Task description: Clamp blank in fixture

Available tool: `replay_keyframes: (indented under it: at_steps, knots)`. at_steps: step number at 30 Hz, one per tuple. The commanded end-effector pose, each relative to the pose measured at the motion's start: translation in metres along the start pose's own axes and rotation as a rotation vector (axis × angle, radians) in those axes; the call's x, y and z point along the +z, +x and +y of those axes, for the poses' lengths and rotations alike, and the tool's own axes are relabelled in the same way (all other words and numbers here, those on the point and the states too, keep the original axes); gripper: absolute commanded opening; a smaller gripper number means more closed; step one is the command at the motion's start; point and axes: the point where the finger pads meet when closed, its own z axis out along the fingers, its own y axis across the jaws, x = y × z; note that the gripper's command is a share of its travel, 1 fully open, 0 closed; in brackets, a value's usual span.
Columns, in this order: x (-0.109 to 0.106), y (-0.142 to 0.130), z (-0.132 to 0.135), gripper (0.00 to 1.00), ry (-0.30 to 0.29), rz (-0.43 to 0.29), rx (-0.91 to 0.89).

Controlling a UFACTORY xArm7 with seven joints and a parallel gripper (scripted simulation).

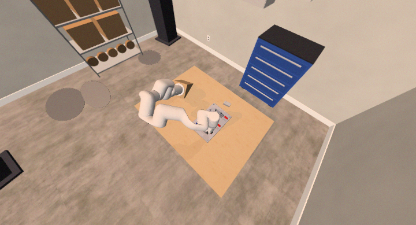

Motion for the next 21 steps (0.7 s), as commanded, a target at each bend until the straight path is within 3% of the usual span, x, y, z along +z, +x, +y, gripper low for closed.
replay_keyframes:
  at_steps: [1, 21]
  knots:
    - [-0.0015, 0.0011, -0.0006, 0.0, 0.002, 0.005, 0.0]
    - [0.0014, 0.0011, -0.0006, 0.0, 0.002, 0.005, 0.0]
